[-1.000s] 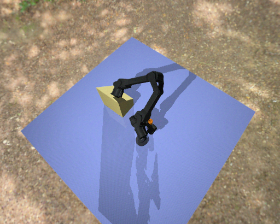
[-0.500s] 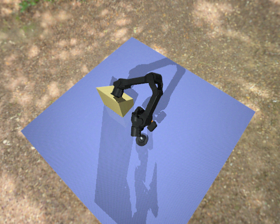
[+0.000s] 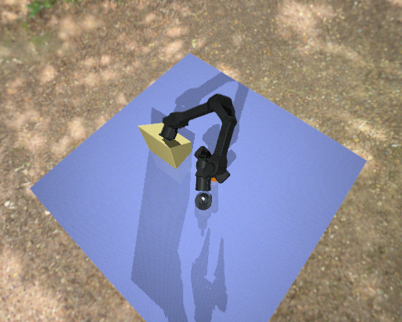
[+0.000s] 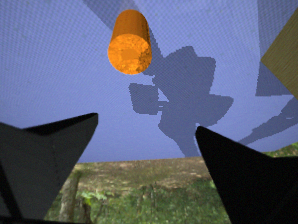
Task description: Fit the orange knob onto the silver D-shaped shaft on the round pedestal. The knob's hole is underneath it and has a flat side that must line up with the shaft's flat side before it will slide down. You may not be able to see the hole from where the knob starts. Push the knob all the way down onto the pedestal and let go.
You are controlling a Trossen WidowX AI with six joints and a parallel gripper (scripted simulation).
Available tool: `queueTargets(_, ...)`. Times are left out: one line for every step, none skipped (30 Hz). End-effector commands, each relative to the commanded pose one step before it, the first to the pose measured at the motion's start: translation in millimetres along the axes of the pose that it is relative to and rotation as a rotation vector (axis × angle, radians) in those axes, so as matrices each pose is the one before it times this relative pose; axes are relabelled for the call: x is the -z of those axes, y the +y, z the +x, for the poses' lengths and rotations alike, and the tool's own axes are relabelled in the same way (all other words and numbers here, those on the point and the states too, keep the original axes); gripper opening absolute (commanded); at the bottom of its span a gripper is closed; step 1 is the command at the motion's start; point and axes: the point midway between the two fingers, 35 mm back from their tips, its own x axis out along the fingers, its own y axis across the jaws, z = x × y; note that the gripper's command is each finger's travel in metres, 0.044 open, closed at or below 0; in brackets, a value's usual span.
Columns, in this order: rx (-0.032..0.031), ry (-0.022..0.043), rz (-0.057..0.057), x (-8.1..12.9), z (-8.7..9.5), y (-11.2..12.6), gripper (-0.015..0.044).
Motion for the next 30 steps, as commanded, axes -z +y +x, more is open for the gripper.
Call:
queueTargets(0.02743, -0.25930, 0.0193, -1.13, -4.33, -3.69, 0.0440)
queueTargets(-0.01640, -0.07196, 0.0112, -1.32, -2.48, 2.14, 0.0440)
queueTargets(-0.02684, -0.07088, 0.0134, -1.29, -3.21, 3.36, 0.0440)
queueTargets(-0.03702, -0.06837, 0.0159, -1.01, -3.92, 4.53, 0.0440)
queueTargets(-0.03808, -0.05370, 0.0152, -0.54, -3.76, 4.62, 0.0440)
queueTargets(-0.02597, -0.03066, 0.0101, -0.17, -2.47, 3.15, 0.0440)
queueTargets(-0.00916, -0.00993, 0.0035, -0.03, -0.85, 1.12, 0.0440)
queueTargets(0.00000, 0.00000, 0.0000, 0.00, 0.00, 0.00, 0.0440)
queueTargets(0.00000, 0.00000, 0.0000, 0.00, 0.00, 0.00, 0.0440)
queueTargets(0.00000, 0.00000, 0.0000, 0.00, 0.00, 0.00, 0.0440)
queueTargets(0.00000, 0.00000, 0.0000, 0.00, 0.00, 0.00, 0.0440)
queueTargets(0.00000, 0.00000, 0.0000, 0.00, 0.00, 0.00, 0.0440)
queueTargets(0.00001, -0.00003, 0.0000, -0.85, 0.00, -0.37, 0.0440)
queueTargets(0.00000, 0.00000, 0.0000, 0.00, 0.00, 0.00, 0.0440)
queueTargets(0.00000, 0.00000, 0.0000, 0.00, 0.00, 0.00, 0.0440)
queueTargets(0.00000, 0.00000, 0.0000, 0.00, 0.00, 0.00, 0.0440)
queueTargets(0.00000, 0.00000, 0.0000, 0.00, 0.00, 0.00, 0.0440)
queueTargets(0.00000, 0.00000, 0.0000, 0.00, 0.00, 0.00, 0.0440)
queueTargets(0.00000, 0.00000, -0.0145, 0.07, -0.02, 0.06, 0.0440)
queueTargets(-0.00001, 0.00001, -0.0434, 0.22, -0.05, 0.20, 0.0440)
queueTargets(-0.00002, 0.00001, -0.0724, 0.35, -0.08, 0.34, 0.0440)
queueTargets(-0.00002, 0.00001, -0.0724, 0.33, -0.08, 0.37, 0.0440)
queueTargets(-0.00001, 0.00000, -0.0434, 0.18, -0.05, 0.23, 0.0440)
queueTargets(0.00000, 0.00000, -0.0145, 0.06, -0.02, 0.08, 0.0440)
queueTargets(0.00000, 0.00000, 0.0000, 0.00, 0.00, 0.00, 0.0440)
queueTargets(0.00000, 0.00000, 0.0000, 0.00, 0.00, 0.00, 0.0440)
queueTargets(0.00000, 0.00000, 0.0000, 0.00, 0.00, 0.00, 0.0440)
queueTargets(0.00000, 0.00000, 0.0000, 0.00, 0.00, 0.00, 0.0440)
queueTargets(0.00000, 0.00000, 0.0000, 0.00, 0.00, 0.00, 0.0440)
queueTargets(0.00002, -0.00001, 0.0000, -0.50, 0.18, -0.73, 0.0440)
